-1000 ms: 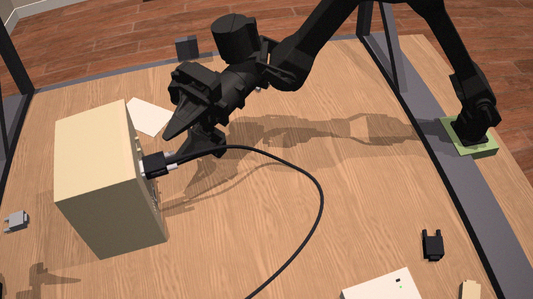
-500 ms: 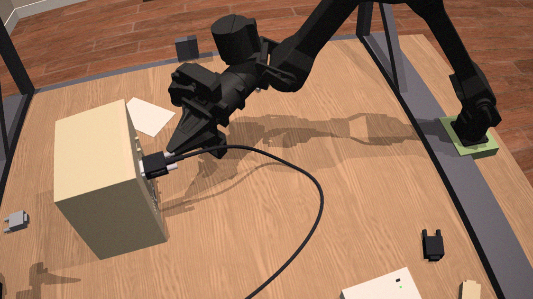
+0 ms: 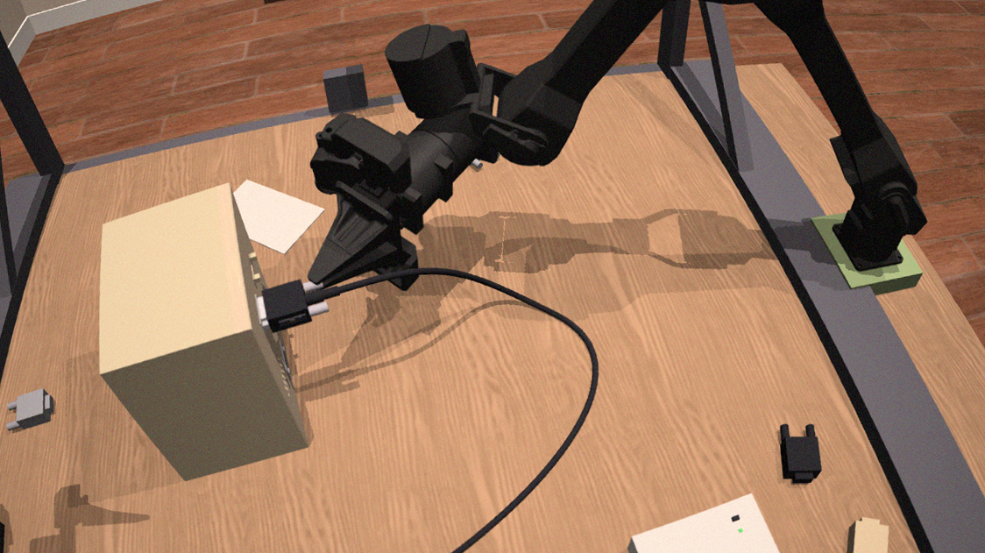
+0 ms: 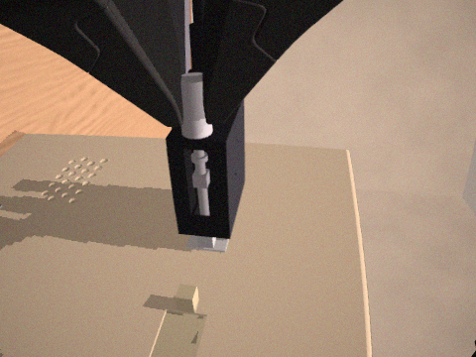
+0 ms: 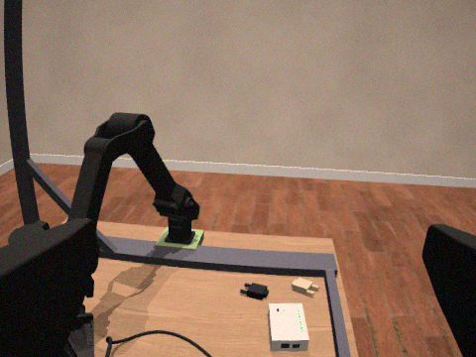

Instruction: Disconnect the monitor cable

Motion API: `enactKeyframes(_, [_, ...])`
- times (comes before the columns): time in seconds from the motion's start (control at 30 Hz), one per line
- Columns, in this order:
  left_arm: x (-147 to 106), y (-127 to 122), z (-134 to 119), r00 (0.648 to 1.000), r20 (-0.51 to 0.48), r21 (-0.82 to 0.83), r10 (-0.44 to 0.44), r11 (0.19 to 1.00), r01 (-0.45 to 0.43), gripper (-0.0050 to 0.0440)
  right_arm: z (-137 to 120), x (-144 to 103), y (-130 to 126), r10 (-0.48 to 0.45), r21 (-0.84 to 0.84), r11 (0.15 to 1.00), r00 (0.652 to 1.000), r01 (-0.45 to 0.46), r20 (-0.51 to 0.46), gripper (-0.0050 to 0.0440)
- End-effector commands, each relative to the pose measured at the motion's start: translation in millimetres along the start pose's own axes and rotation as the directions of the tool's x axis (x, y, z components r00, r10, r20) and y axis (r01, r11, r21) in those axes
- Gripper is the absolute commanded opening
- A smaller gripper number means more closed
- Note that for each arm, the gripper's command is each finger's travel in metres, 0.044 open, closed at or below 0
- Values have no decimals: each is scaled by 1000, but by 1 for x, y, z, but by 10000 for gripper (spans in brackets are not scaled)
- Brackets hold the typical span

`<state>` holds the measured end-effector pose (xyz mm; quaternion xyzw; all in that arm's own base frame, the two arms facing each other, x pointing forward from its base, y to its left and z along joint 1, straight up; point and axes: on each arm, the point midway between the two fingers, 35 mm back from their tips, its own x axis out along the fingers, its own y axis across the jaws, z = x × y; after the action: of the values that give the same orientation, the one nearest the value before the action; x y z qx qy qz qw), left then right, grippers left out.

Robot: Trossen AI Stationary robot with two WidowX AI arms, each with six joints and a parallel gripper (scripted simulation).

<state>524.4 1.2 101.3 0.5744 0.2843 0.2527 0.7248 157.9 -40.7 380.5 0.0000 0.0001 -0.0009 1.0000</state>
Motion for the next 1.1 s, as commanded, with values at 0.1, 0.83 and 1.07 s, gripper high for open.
enactKeyframes(0.1, [-1,13,3,1000,4,-72,-24,997,24,0,3,0,1,2,-5,1000,1000,-2,1,440])
enactKeyframes(0.83, [-1,18,2,990,22,-236,-138,962,140,0,3,0,1,2,-5,1000,1000,-2,1,440])
enactKeyframes(1.07, [0,19,2,983,33,-294,-180,938,181,0,3,0,1,2,-5,1000,1000,-2,1,440])
